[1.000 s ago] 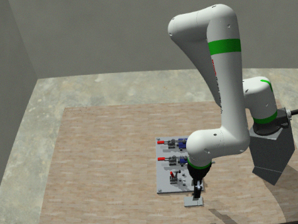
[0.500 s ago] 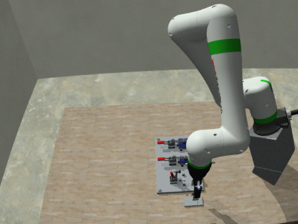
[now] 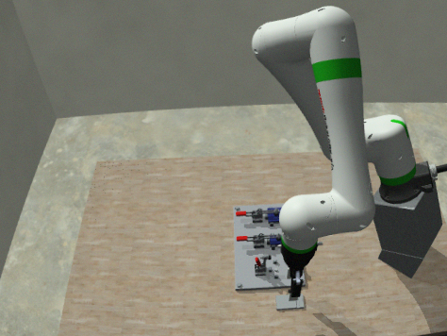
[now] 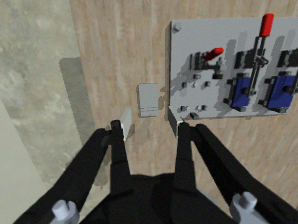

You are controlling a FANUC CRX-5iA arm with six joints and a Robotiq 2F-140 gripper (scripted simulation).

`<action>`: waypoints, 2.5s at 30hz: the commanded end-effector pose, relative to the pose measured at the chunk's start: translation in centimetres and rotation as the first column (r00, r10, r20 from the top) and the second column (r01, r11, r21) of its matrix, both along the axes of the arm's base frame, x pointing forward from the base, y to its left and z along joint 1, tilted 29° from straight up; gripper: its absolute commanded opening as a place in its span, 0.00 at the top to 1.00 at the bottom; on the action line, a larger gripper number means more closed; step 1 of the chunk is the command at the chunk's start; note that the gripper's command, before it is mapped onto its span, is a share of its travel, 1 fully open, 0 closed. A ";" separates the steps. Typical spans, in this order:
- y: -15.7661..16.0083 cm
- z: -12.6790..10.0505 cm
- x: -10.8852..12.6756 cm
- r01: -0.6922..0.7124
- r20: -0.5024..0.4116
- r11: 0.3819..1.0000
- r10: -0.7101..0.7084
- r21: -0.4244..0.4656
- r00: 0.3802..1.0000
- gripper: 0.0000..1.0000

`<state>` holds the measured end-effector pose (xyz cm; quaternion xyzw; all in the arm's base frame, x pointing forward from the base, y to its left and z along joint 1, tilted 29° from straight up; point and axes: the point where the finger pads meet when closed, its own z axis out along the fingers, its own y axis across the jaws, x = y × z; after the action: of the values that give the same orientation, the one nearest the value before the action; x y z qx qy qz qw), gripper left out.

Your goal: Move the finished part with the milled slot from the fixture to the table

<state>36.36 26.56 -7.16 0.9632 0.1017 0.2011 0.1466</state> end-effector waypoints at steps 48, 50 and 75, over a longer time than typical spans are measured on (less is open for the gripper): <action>1.8 6.6 -3.1 0.000 0.000 1.000 0.000 0.000 1.000 0.53; 1.9 6.8 -3.2 0.000 0.000 1.000 0.000 0.000 1.000 0.53; 1.9 6.9 -3.3 0.000 0.000 1.000 0.000 0.000 1.000 0.53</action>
<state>33.08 28.46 -0.28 0.9632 0.1017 0.2011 0.1466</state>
